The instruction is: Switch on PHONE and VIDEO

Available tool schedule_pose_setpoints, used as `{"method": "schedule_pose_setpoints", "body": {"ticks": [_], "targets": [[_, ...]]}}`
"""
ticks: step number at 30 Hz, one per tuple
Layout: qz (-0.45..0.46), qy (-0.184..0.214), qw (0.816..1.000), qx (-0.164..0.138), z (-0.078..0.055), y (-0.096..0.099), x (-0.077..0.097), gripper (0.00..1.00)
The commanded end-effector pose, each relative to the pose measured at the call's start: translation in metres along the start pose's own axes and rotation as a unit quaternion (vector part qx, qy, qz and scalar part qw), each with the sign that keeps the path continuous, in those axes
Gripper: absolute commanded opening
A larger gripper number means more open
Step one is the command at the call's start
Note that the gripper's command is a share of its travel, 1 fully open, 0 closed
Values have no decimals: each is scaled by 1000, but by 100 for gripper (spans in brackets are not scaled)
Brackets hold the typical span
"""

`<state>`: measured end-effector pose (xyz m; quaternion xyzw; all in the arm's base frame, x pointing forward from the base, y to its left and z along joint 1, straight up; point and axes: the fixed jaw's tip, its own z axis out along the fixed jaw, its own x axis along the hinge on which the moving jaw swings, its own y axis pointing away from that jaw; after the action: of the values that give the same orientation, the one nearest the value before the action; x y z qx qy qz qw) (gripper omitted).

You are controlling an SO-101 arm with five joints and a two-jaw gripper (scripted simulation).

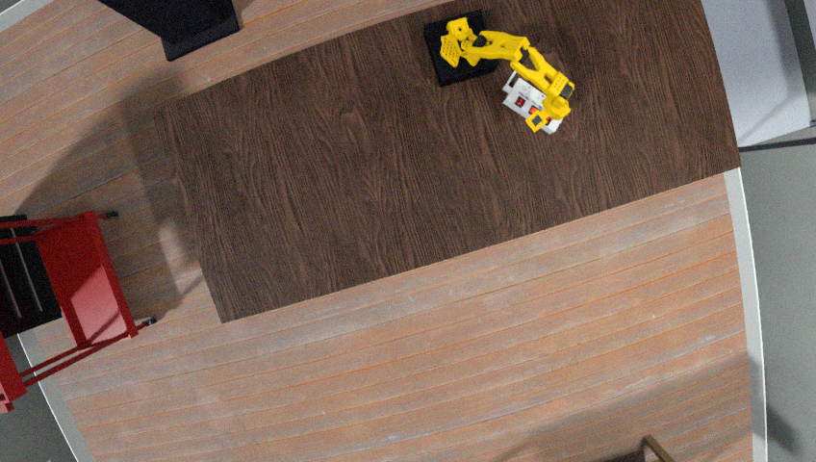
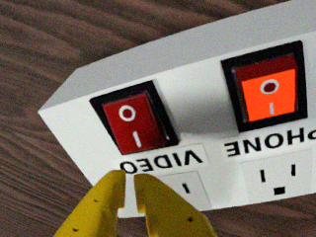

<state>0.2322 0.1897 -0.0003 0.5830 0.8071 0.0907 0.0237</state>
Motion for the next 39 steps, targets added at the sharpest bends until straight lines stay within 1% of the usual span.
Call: {"method": "schedule_pose_setpoints", "body": {"ticks": [1,13,39], "targets": [[-7,0,1000,4,6,-2,2,0],[-7,0,1000,4,10,-3,2,0],[-7,0,1000,4,14,-7,0,0]]}}
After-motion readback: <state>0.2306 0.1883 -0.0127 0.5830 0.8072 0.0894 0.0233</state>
